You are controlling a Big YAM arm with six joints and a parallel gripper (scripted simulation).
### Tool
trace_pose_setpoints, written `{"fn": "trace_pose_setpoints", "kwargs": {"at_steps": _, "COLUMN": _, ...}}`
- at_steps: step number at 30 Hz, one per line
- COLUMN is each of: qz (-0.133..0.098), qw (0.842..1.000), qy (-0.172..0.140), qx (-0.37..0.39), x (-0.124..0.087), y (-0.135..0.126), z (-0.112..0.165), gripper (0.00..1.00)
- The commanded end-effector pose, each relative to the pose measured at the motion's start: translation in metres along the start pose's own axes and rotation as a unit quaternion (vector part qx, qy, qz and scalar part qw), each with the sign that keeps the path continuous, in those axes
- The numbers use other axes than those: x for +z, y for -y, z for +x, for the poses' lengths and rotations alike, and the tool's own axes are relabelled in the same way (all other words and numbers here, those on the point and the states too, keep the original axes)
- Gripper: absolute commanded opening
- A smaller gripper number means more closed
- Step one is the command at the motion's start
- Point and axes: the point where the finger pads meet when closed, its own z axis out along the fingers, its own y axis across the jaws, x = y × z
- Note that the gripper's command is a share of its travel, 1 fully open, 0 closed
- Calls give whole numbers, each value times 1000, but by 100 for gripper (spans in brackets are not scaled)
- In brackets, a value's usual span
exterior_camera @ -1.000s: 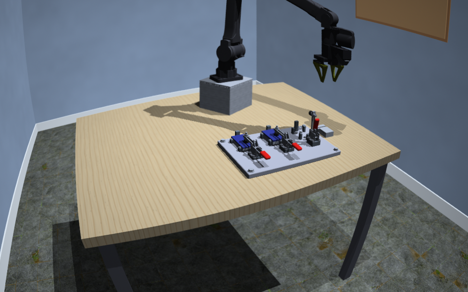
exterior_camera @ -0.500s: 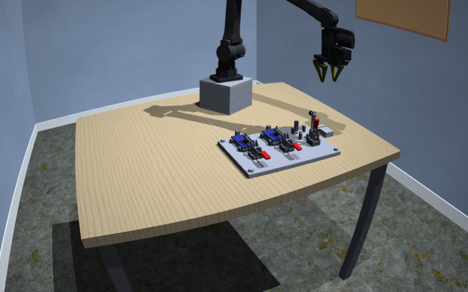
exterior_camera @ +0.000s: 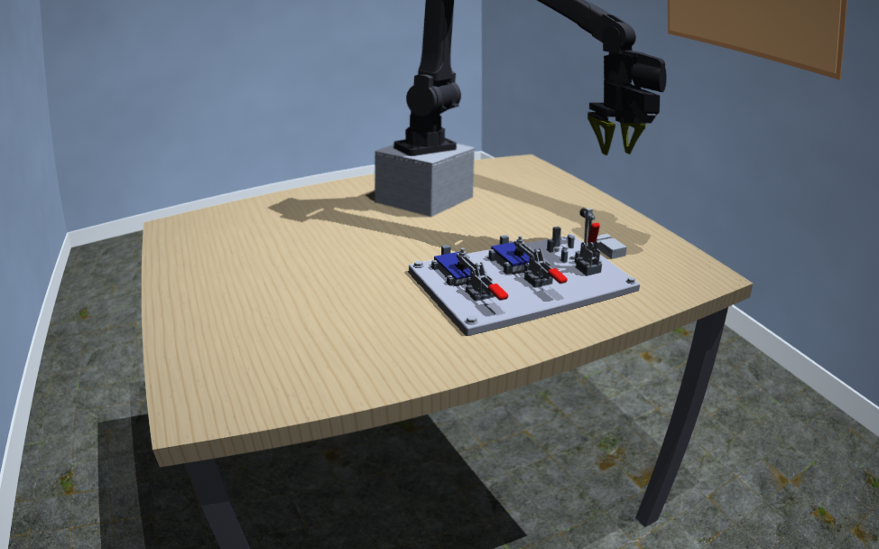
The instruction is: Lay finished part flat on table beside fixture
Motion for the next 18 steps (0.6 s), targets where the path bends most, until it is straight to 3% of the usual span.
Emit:
{"fn": "trace_pose_setpoints", "kwargs": {"at_steps": 1, "qz": 3, "qw": 1000, "qy": -7, "qx": -3, "x": 1, "y": 4, "z": 6, "gripper": 64}}
{"fn": "trace_pose_setpoints", "kwargs": {"at_steps": 18, "qz": 2, "qw": 1000, "qy": -5, "qx": -3, "x": -1, "y": 3, "z": 5, "gripper": 64}}
